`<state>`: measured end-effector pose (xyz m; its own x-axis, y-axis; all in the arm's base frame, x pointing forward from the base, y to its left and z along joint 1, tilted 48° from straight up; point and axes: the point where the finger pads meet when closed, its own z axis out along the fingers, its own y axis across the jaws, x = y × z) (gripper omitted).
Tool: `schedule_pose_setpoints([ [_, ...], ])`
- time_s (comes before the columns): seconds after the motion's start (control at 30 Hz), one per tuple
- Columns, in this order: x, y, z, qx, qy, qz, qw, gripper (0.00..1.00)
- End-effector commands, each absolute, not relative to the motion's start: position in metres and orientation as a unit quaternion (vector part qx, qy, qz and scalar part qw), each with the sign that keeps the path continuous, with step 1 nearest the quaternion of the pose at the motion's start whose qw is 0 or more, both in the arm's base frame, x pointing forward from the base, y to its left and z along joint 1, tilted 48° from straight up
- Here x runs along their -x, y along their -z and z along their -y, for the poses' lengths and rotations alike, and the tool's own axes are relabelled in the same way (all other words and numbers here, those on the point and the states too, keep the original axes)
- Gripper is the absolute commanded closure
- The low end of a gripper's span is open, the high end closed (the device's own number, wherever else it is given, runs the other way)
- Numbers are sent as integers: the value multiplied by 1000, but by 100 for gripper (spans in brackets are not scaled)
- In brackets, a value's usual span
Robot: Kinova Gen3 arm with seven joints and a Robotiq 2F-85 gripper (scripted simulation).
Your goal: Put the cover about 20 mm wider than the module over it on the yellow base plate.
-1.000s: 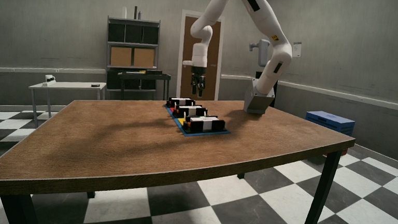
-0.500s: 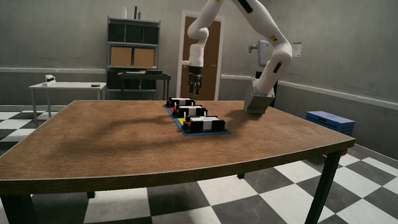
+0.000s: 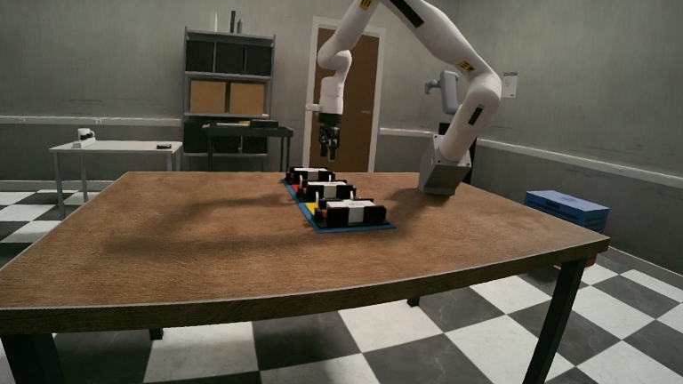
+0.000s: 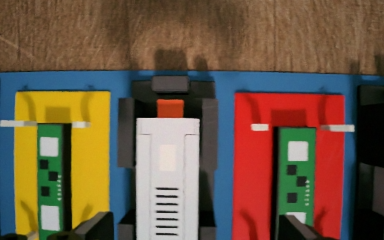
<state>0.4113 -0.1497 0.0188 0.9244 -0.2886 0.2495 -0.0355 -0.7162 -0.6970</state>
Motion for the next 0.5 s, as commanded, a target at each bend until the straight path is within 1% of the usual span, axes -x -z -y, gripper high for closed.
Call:
schedule_pose_setpoints([
  [0.0,-411,-5,164,910,173,-89,365,0],
  [0.2,-410,20,190,910,173,-89,366,0],
  [0.47,-409,23,194,910,174,-89,365,0],
])
